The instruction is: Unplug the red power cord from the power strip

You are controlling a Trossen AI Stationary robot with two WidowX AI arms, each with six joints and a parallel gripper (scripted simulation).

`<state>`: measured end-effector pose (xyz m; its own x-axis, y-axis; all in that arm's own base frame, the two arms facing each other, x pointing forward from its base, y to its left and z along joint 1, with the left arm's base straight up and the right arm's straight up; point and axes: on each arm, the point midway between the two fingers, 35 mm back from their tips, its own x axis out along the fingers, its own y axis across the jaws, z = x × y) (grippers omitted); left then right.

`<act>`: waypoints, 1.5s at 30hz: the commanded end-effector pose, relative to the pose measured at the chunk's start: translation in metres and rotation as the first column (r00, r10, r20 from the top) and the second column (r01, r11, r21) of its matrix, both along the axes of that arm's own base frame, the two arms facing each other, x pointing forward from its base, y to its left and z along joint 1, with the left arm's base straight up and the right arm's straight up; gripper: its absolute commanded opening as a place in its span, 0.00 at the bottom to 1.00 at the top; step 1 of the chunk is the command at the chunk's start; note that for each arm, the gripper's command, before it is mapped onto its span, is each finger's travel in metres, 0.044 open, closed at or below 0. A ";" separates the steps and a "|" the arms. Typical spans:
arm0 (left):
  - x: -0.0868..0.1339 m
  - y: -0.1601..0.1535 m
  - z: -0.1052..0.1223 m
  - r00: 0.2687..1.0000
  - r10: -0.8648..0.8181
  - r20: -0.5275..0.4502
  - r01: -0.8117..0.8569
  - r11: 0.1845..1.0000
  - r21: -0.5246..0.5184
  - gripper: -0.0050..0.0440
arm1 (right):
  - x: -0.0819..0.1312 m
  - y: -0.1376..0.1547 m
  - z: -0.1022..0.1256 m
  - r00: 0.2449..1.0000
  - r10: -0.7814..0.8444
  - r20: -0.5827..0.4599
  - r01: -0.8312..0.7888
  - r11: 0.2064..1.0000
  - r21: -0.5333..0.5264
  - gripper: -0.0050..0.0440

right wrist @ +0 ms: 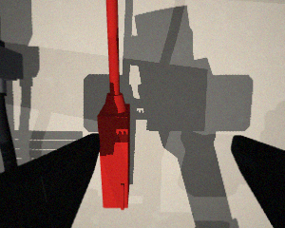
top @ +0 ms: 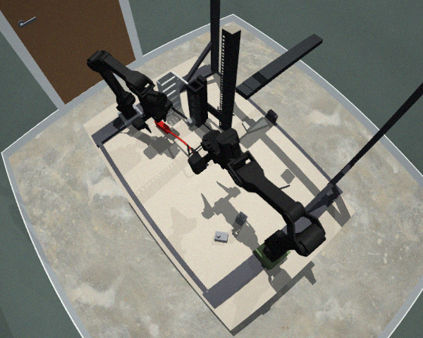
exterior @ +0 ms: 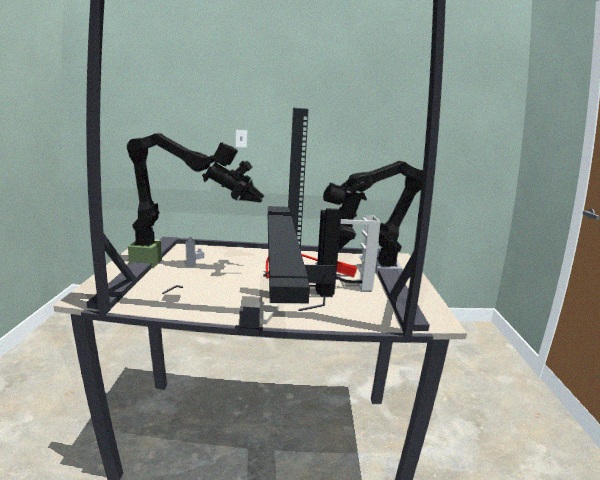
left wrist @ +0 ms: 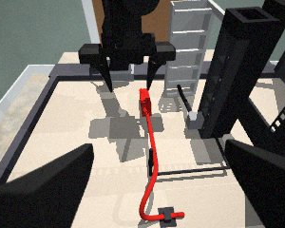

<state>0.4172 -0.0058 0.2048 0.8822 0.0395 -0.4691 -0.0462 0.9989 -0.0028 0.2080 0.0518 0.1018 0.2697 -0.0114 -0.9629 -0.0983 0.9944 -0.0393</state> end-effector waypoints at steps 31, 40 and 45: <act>0.001 -0.001 0.011 0.999 -0.006 0.033 0.006 1.000 0.004 0.92 | -0.036 -0.002 0.063 0.513 0.856 0.056 -0.858 0.512 0.039 0.92; 0.001 -0.001 0.011 0.999 -0.006 0.033 0.006 1.000 0.004 0.92 | -0.041 0.001 0.070 0.409 0.909 0.085 -0.913 0.408 0.026 0.92; 0.001 -0.001 0.011 0.999 -0.006 0.033 0.006 1.000 0.004 0.92 | -0.043 0.001 0.070 0.397 0.914 0.087 -0.918 0.396 0.028 0.92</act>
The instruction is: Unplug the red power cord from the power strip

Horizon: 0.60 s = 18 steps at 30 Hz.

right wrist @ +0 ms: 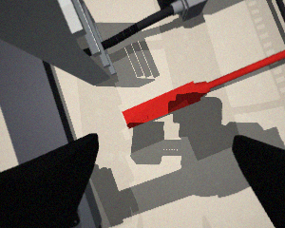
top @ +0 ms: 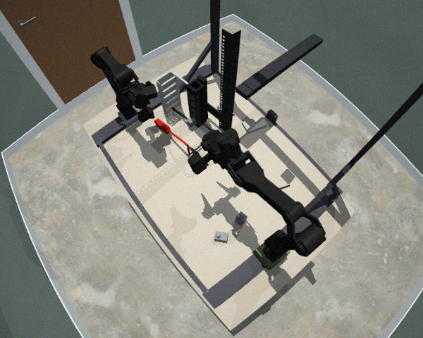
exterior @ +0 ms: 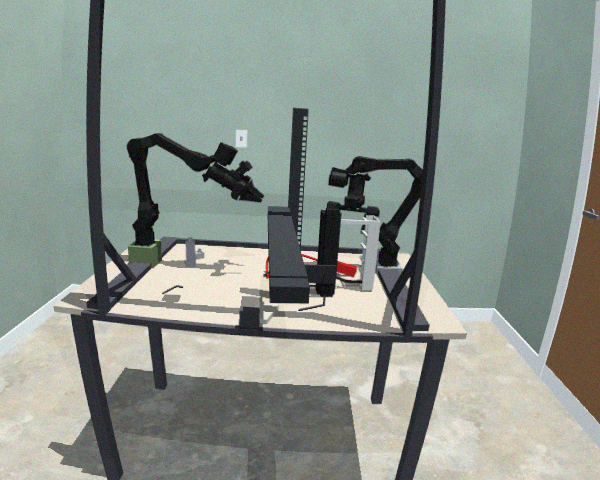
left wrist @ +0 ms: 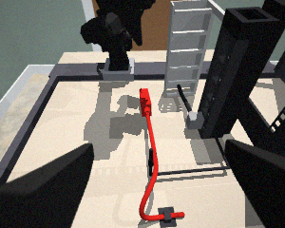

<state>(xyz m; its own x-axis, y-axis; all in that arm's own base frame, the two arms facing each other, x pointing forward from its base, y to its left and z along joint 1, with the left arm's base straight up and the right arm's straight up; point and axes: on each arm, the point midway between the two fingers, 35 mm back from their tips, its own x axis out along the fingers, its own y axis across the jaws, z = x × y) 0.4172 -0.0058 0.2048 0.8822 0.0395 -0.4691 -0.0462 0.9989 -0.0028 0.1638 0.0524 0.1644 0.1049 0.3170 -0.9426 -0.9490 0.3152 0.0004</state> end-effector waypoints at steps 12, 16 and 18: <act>0.001 -0.001 0.011 0.999 -0.006 0.033 0.006 1.000 0.004 0.92 | 0.001 0.000 0.005 1.000 0.007 0.019 -0.007 1.000 0.009 0.92; 0.001 -0.001 0.011 0.999 -0.006 0.033 0.006 1.000 0.004 0.92 | 0.001 0.000 0.005 1.000 0.007 0.019 -0.007 1.000 0.009 0.92; 0.001 -0.001 0.011 0.999 -0.006 0.033 0.006 1.000 0.004 0.92 | 0.001 0.000 0.005 1.000 0.007 0.019 -0.007 1.000 0.009 0.92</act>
